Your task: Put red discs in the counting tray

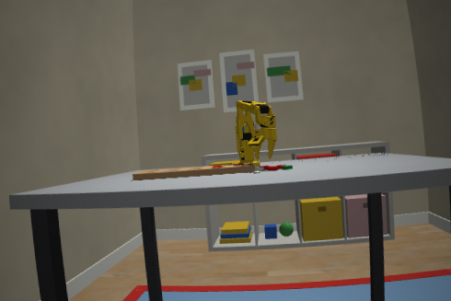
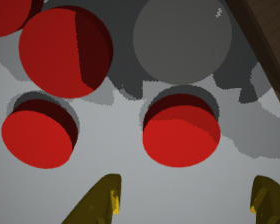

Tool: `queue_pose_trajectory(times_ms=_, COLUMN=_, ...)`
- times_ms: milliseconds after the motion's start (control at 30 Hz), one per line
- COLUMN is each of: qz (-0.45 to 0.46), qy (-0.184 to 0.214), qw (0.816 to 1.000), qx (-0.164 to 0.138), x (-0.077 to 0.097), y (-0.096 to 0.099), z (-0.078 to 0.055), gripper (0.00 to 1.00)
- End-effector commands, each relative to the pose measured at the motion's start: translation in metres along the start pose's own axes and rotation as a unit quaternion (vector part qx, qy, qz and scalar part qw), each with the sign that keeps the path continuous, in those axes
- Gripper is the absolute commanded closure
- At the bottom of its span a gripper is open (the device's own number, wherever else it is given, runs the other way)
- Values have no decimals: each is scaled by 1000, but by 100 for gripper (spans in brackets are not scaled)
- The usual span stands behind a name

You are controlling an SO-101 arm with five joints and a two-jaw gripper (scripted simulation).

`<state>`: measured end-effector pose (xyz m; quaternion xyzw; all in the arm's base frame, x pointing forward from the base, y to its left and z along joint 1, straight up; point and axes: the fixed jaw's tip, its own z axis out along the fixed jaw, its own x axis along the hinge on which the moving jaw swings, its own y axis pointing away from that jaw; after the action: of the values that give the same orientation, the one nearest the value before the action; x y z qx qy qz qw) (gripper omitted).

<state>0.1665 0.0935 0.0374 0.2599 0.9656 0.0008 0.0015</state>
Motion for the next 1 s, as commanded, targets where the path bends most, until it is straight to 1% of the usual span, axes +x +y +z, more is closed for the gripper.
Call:
queue_pose_trajectory(times_ms=0, qz=-1, qy=-16, qw=1000, qx=-26, x=-3, y=7, z=1, gripper=73)
queue_pose_trajectory(times_ms=500, qz=-1, qy=-16, qw=1000, qx=-26, x=-3, y=7, z=3, gripper=73)
queue_pose_trajectory(times_ms=533, qz=-2, qy=-14, qw=1000, qx=-23, x=-2, y=5, z=5, gripper=73)
queue_pose_trajectory(times_ms=967, qz=-2, qy=-14, qw=1000, qx=-23, x=-2, y=5, z=6, gripper=73)
